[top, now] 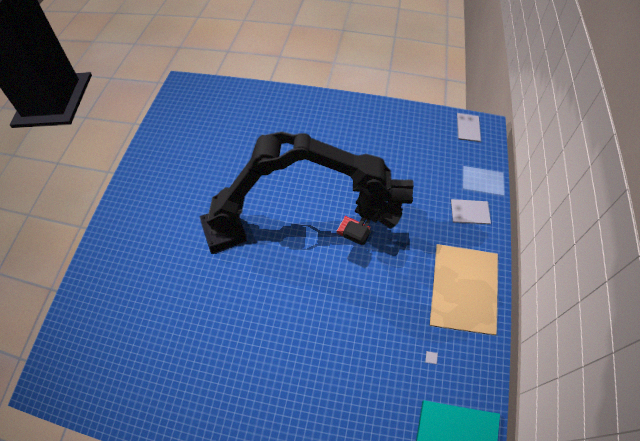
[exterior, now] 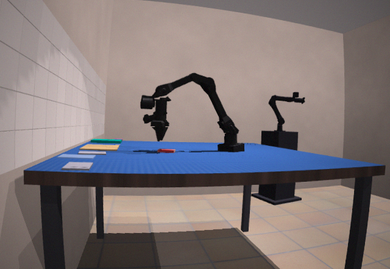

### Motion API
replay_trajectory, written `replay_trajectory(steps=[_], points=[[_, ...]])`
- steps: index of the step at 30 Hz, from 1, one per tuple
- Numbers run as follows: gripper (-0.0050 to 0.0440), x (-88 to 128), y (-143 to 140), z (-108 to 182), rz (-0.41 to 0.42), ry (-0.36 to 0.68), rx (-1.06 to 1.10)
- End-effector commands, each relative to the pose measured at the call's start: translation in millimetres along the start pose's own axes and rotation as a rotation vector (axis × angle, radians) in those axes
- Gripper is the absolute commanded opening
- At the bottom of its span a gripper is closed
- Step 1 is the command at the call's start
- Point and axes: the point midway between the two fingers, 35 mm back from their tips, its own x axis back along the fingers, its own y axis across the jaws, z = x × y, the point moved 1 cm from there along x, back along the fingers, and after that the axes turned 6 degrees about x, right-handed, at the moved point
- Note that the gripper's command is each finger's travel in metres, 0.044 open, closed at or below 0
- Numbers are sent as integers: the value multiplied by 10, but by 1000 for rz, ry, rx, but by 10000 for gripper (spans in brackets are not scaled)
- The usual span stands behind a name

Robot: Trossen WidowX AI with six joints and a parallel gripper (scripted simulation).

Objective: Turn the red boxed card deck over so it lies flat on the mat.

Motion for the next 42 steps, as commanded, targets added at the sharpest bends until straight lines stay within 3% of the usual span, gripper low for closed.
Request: replay_trajectory(steps=[1, 28, 42], points=[[343, -32, 13, 2, -3, -4, 4], [343, -264, 15, -3, -3, -4, 1], [343, -263, 19, -13, -5, -10, 1]])
